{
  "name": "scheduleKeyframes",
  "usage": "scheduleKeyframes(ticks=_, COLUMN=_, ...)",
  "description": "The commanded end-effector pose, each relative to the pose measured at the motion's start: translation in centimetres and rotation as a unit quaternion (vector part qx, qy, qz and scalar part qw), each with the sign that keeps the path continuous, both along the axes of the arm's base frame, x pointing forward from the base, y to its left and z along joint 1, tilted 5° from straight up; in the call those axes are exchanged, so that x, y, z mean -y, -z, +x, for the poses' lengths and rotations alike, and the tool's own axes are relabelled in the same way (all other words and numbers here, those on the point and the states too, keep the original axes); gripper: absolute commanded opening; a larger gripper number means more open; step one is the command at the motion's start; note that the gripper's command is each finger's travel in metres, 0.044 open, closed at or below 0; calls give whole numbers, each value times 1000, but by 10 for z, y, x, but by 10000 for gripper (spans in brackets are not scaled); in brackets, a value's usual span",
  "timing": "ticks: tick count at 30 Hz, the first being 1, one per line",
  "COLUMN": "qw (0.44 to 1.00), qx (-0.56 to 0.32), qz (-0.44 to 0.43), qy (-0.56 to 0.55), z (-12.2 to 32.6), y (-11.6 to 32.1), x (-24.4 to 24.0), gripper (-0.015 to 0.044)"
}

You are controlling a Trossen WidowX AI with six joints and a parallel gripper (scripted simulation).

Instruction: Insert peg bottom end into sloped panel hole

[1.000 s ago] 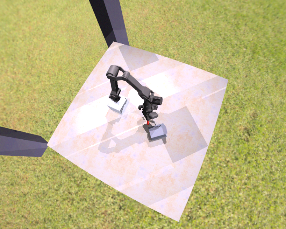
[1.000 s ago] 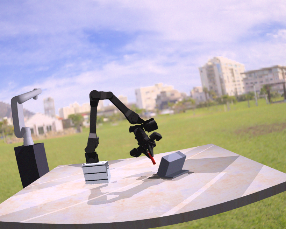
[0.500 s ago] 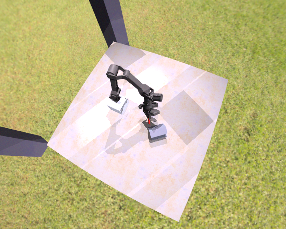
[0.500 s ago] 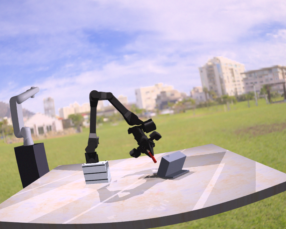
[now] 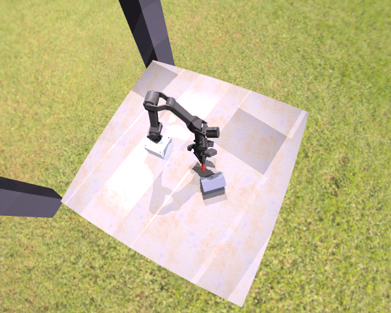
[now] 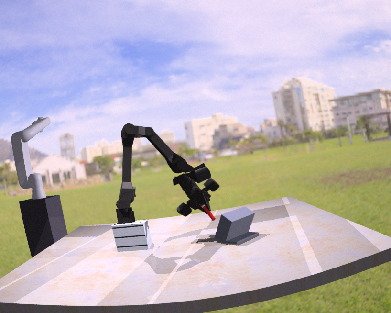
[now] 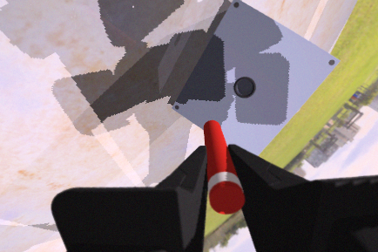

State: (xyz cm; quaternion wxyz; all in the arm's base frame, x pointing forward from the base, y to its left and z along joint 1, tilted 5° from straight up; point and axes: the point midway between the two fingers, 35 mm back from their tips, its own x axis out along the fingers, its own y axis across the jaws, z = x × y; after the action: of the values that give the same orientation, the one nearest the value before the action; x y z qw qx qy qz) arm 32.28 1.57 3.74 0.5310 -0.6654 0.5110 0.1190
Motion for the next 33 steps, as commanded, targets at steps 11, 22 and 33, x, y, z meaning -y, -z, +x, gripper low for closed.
scheduleKeyframes(ticks=11, qw=999, qx=14, qz=-34, qy=-36, z=-2, y=-4, x=-14, gripper=0)
scheduleKeyframes(ticks=22, qw=996, qx=27, qz=-59, qy=-62, z=-5, y=-7, x=-25, gripper=0)
scheduleKeyframes(ticks=33, qw=994, qx=35, qz=-72, qy=-77, z=-3, y=-7, x=-29, gripper=0)
